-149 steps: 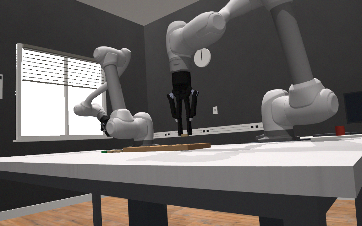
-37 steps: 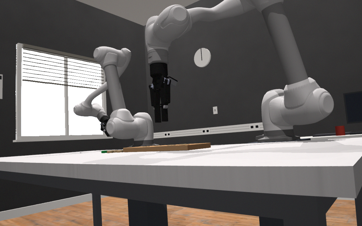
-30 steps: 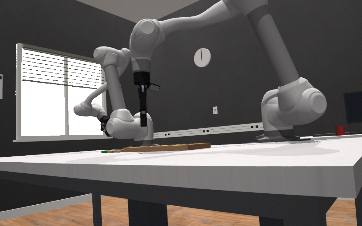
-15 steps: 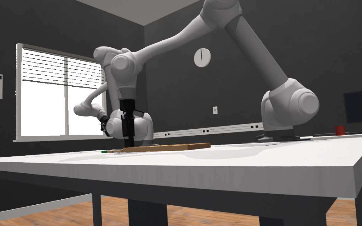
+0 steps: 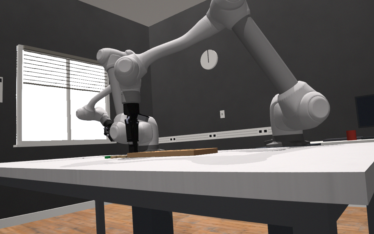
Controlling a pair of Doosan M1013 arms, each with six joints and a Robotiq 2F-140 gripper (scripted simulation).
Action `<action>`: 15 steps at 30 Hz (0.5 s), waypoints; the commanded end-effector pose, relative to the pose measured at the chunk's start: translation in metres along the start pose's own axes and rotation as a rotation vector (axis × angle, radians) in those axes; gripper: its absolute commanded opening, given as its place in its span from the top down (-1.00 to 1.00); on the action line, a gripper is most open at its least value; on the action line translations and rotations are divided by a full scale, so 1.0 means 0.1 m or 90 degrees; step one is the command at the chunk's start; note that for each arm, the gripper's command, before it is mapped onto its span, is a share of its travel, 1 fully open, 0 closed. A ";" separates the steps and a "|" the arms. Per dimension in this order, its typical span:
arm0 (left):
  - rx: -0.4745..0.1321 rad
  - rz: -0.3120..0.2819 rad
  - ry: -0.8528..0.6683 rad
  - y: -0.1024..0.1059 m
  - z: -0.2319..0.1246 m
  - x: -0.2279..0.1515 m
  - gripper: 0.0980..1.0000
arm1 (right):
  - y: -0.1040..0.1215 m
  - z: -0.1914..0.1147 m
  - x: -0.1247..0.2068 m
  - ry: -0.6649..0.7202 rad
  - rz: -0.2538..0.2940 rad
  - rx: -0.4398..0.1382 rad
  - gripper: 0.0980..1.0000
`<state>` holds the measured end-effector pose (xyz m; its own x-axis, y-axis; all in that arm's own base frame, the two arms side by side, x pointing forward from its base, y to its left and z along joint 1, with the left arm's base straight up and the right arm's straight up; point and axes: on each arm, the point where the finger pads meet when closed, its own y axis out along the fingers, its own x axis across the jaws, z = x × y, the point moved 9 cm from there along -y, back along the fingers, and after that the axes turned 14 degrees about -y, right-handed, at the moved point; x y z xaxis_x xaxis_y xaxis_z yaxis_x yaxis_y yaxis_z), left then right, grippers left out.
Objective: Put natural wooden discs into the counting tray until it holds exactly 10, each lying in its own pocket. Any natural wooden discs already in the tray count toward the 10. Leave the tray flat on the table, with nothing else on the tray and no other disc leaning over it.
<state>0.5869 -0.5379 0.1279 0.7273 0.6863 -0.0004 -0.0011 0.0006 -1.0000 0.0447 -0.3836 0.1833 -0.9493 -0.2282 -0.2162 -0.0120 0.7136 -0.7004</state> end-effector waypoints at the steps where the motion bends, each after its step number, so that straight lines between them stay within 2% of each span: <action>1: -0.002 -0.001 -0.001 -0.04 0.00 0.02 1.00 | -0.01 -0.02 0.01 0.005 -0.004 0.005 -1.00; 4: -0.003 -0.001 -0.001 -0.26 -0.01 0.02 1.00 | -0.01 -0.02 0.01 0.005 -0.004 0.005 -1.00; 10: -0.003 -0.001 -0.001 -0.92 0.00 0.01 1.00 | -0.01 -0.02 0.01 0.005 -0.004 0.005 -1.00; 12: -0.003 -0.001 -0.001 -1.02 0.00 0.01 1.00 | -0.01 -0.02 0.01 0.005 -0.004 0.005 -1.00; 15: -0.003 -0.001 -0.001 -1.04 0.00 0.01 1.00 | -0.01 -0.02 0.01 0.005 -0.004 0.005 -1.00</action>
<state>0.5864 -0.5374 0.2241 0.7273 0.6863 -0.0002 0.0029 -0.0033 -1.0000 0.0447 -0.3836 0.1833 -0.9493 -0.2282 -0.2162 -0.0120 0.7136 -0.7004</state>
